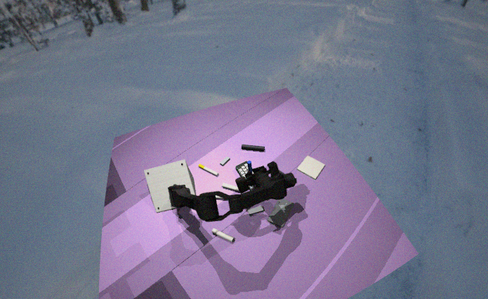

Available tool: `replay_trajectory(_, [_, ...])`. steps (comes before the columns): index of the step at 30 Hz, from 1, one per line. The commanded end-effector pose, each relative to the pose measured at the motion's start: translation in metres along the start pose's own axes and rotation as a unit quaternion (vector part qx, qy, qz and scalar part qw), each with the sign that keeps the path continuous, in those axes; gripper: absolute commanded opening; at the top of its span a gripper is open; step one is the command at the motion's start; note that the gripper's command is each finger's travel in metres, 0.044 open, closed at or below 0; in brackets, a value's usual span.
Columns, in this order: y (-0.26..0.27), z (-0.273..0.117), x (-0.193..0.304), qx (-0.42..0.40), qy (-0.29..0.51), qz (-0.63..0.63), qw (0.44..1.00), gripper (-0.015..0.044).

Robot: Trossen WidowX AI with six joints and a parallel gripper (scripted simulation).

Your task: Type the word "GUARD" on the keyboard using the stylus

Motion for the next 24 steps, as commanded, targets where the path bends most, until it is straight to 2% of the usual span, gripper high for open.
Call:
replay_trajectory(1, [0.000,0.000,0.000,0.001,-0.002,-0.002,1.000,0.0081])
replay_trajectory(11, [0.002,-0.017,0.030,0.001,-0.001,-0.002,1.000,0.0081])
replay_trajectory(24, [0.001,-0.015,0.030,0.004,-0.003,-0.006,1.000,0.0081])
Point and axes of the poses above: the point midway between the two fingers, 35 mm back from their tips, its own z axis out along the fingers, its own y axis across the jaws, x = y × z, the point moved 4 cm from there along -z, back along the fingers, and after that the axes turned 4 degrees about -z, right-handed, at the moved point
